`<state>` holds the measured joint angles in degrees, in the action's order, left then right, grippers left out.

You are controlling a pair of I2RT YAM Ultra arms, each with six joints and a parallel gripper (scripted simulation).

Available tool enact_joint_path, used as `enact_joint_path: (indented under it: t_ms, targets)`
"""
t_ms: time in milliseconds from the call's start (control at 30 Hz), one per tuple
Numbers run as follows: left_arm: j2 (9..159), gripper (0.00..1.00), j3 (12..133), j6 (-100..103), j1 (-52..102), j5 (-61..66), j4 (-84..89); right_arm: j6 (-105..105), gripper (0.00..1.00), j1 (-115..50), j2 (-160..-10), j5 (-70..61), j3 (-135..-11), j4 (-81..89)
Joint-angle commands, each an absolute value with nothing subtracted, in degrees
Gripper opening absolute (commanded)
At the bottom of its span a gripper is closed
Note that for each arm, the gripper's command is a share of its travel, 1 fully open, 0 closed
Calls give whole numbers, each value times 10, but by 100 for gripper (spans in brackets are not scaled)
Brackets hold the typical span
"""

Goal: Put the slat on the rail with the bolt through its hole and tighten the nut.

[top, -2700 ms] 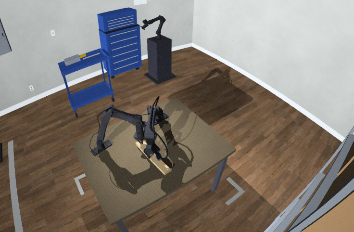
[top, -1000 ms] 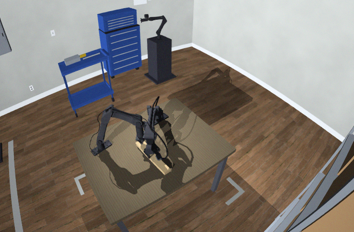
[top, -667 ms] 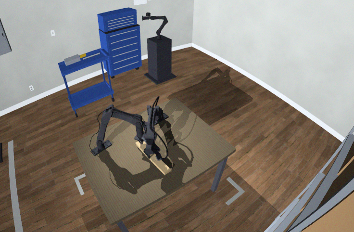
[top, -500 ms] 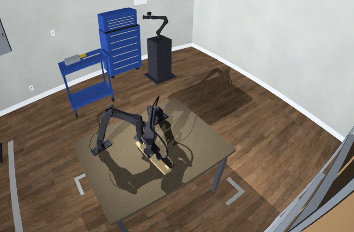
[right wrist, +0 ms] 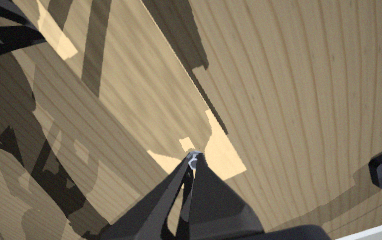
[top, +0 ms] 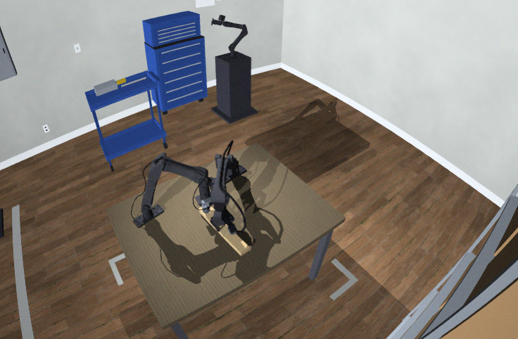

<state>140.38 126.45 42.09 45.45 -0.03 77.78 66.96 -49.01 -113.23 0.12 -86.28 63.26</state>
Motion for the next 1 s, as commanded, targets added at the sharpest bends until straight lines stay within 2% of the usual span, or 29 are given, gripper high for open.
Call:
enact_joint_path:
  t_ms: [0, 533, 967]
  targets:
    - [1398, 72, 1267, 421, 455, 0, 777, 783, 11, -487, -1127, -4, -863, 630]
    - [1398, 72, 1267, 421, 455, 0, 777, 1088, 11, -487, -1127, -3, -863, 629]
    - [1398, 72, 1267, 421, 455, 0, 777, 1100, 11, -489, -1127, 0, -862, 629]
